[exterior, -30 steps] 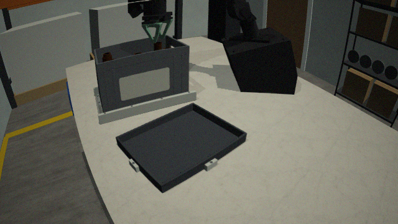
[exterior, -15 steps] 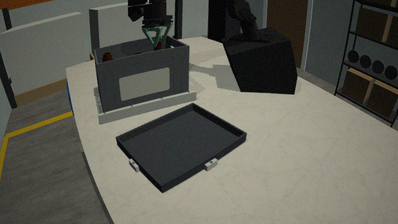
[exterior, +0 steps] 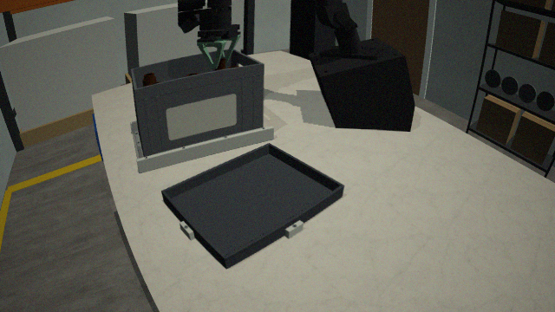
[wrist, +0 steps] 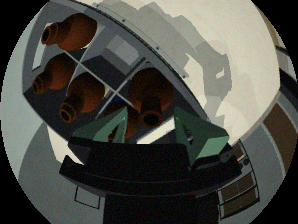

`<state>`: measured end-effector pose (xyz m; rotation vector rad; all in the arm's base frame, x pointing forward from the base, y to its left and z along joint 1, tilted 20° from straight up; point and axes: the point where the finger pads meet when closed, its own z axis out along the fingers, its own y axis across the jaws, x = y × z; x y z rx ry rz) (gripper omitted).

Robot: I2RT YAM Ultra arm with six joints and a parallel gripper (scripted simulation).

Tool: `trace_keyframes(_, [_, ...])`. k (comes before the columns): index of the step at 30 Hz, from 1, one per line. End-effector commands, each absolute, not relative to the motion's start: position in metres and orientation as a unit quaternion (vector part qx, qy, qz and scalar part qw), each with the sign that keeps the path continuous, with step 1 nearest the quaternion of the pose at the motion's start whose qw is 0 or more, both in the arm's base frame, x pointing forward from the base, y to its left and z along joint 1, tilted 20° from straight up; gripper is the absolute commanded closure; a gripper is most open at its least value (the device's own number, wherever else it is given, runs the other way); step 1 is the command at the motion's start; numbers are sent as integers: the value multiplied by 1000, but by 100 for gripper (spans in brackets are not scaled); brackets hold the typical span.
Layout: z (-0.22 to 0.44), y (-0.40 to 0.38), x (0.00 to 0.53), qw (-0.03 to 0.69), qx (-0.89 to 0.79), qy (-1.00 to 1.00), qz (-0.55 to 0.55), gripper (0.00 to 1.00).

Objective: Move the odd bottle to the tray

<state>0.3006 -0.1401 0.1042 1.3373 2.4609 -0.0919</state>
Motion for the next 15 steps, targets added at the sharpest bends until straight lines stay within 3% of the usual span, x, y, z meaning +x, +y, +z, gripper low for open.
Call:
trace_keyframes(1, [105,-144,303,180,471,863,-33,39])
trace_keyframes(15, [118,-148,311,200,470,859,-31,39])
